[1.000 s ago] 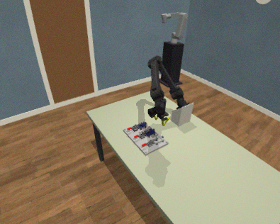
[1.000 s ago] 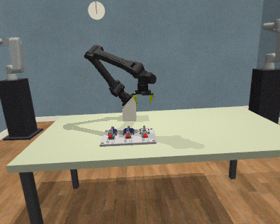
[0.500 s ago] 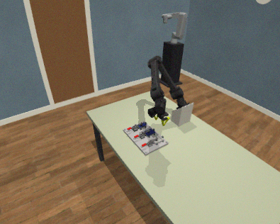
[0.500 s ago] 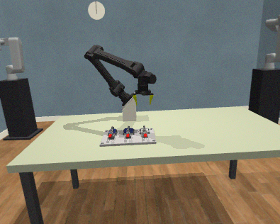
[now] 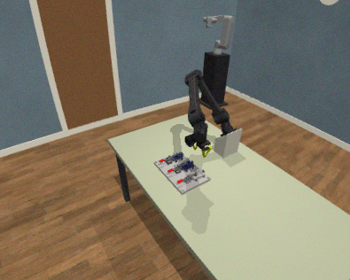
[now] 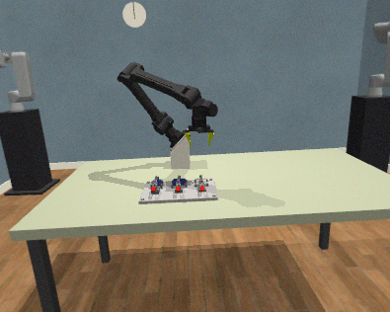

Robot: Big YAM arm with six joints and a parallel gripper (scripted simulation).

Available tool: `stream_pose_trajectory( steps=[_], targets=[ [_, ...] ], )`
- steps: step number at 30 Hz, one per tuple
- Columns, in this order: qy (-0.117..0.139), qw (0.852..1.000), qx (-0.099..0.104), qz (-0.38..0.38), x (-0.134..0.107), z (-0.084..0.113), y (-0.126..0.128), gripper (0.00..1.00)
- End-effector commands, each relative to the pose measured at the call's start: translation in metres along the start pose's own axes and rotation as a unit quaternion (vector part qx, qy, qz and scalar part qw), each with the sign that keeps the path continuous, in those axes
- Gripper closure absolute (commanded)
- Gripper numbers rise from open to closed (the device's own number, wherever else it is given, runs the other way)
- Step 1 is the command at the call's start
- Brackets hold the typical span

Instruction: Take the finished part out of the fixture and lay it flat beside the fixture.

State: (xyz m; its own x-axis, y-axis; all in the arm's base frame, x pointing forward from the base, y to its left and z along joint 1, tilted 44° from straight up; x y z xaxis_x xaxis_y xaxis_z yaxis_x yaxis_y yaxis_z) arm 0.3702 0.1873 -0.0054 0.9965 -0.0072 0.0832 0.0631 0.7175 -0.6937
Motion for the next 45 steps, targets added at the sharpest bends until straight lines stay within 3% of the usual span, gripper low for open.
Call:
stream_pose_trajectory(
  steps=[1,23,24,45],
  targets=[
    [-0.018,1.0,0.015,-0.002,0.0064,0.0179,0.0043,0.08],
    [-0.018,1.0,0.015,-0.003,0.008,0.0186,0.0054,0.08],
    [-0.018,1.0,0.015,-0.003,0.0081,0.0186,0.0054,0.55],
    [-0.019,1.0,0.016,-0.004,0.0096,0.0193,0.0064,0.55]
  ],
)
Point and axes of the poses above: the point where the finger pads meet when closed, its own z axis back along the fingers, its own y axis across the jaws, x = y × z, the point moved 5 cm from there along z, back along the fingers, and after that the axes turned 7 degrees about -z, right-handed, at the moved point
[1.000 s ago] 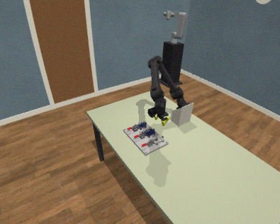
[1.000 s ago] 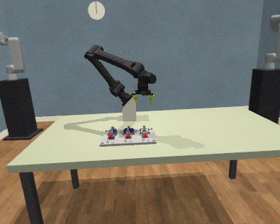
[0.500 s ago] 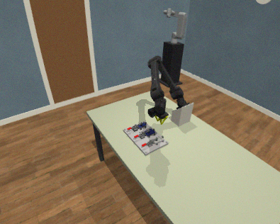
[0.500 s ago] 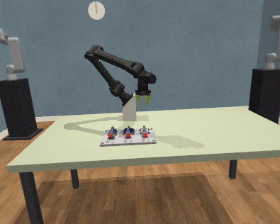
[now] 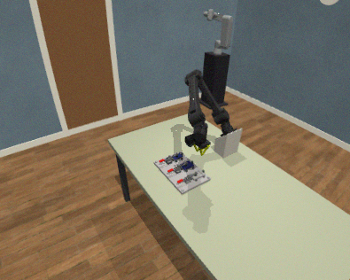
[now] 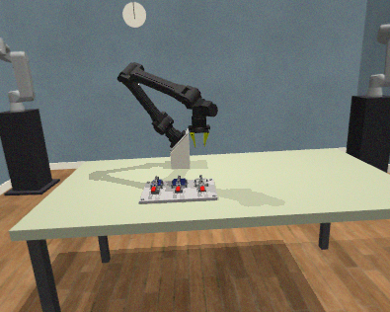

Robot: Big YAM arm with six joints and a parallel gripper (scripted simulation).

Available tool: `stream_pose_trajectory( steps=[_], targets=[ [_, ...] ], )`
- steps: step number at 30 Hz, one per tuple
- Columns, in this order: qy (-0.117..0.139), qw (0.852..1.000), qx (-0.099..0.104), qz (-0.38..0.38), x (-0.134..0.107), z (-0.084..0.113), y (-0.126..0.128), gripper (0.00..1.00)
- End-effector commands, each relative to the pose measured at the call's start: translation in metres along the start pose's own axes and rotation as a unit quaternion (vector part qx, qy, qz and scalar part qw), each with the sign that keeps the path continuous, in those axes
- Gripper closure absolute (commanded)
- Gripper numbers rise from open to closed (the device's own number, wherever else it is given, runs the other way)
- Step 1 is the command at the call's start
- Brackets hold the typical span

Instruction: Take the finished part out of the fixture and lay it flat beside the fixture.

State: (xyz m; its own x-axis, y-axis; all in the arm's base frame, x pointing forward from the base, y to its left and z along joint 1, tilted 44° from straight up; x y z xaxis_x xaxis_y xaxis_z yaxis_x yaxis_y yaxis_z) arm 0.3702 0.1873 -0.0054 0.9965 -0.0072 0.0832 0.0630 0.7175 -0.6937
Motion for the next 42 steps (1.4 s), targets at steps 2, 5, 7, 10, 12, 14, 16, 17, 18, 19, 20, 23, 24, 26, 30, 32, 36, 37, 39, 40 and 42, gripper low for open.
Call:
stream_pose_trajectory(
  steps=[2,5,7,10,12,14,16,17,18,19,20,23,24,26,30,32,36,37,39,40,42],
  targets=[
    [-0.019,1.0,0.016,-0.004,0.0096,0.0193,0.0064,0.55],
    [-0.019,1.0,0.016,-0.004,0.0099,0.0194,0.0066,0.55],
    [-0.019,1.0,0.016,-0.004,0.01,0.0194,0.0067,0.55],
    [-0.019,1.0,0.016,-0.004,0.0103,0.0195,0.0068,0.55],
    [-0.019,1.0,0.016,-0.004,0.0104,0.0196,0.0069,0.55],
    [-0.019,1.0,0.016,-0.005,0.0106,0.0197,0.007,0.55],
    [-0.019,1.0,0.016,-0.005,0.0108,0.0198,0.0071,0.55],
    [-0.019,1.0,0.016,-0.005,0.0108,0.0198,0.0072,0.55],
    [-0.019,1.0,0.016,-0.005,0.0108,0.0198,0.0072,0.55],
    [-0.019,1.0,0.016,-0.005,0.0108,0.0198,0.0072,0.55],
    [-0.019,1.0,0.016,-0.005,0.0109,0.0198,0.0073,0.55],
    [-0.019,1.0,0.016,-0.005,0.0112,0.0199,0.0074,0.55],
    [-0.019,1.0,0.016,-0.005,0.0112,0.02,0.0075,0.55],
    [-0.019,1.0,0.016,-0.005,0.0114,0.02,0.0076,0.55],
    [-0.019,1.0,0.016,-0.005,0.0117,0.0202,0.0078,0.55],
    [-0.019,1.0,0.016,-0.005,0.0119,0.0202,0.0079,0.55],
    [-0.019,1.0,0.016,-0.005,0.0121,0.0203,0.008,0.55],
    [-0.019,1.0,0.016,-0.005,0.0121,0.0203,0.008,0.55],
    [-0.019,1.0,0.016,-0.005,0.0123,0.0204,0.0081,0.55],
    [-0.019,1.0,0.017,-0.006,0.0124,0.0205,0.0082,0.55],
    [-0.019,1.0,0.017,-0.006,0.0125,0.0205,0.0083,0.55]
  ],
)
Point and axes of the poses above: the point where the finger pads meet when closed, its own z axis back along the fingers, its own y axis across the jaws, x = y × z, the point moved 5 cm from there along z, back along the fingers, and after that the axes turned 7 degrees about -z, right-handed, at the moved point
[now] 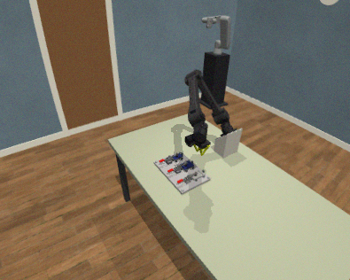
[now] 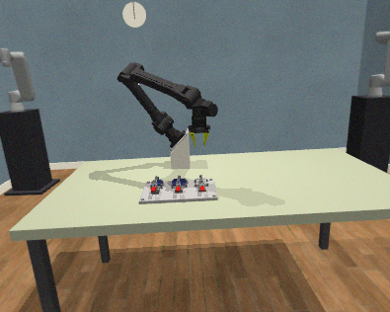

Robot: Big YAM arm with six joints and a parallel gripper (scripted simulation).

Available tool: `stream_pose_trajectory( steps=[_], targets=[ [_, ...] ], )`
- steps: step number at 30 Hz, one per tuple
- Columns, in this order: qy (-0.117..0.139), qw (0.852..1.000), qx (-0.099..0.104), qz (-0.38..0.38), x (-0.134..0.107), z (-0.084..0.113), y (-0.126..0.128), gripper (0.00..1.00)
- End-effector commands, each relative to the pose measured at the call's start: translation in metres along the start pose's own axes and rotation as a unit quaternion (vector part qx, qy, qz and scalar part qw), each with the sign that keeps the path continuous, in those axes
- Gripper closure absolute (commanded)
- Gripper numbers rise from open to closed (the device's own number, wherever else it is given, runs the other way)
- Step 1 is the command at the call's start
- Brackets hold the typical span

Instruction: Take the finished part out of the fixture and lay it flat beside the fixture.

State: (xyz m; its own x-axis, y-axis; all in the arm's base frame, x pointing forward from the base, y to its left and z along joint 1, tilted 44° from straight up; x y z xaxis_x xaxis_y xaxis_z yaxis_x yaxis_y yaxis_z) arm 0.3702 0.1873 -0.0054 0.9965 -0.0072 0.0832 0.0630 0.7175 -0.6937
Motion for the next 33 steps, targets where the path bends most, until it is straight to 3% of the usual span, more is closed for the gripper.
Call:
stream_pose_trajectory(
  steps=[1,33],
  targets=[
    [-0.019,1.0,0.017,-0.006,0.0126,0.0206,0.0084,0.55],
    [-0.016,1.0,0.013,-0.002,0.0085,0.0173,0.0072,0.55]
  ],
)
Point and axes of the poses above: the point where the finger pads meet when closed, its own z axis back along the fingers, its own y axis across the jaws, x = y × z, the point moved 5 cm from there along z, back along the fingers, and after that the axes turned 7 degrees about -z, right-handed, at the moved point
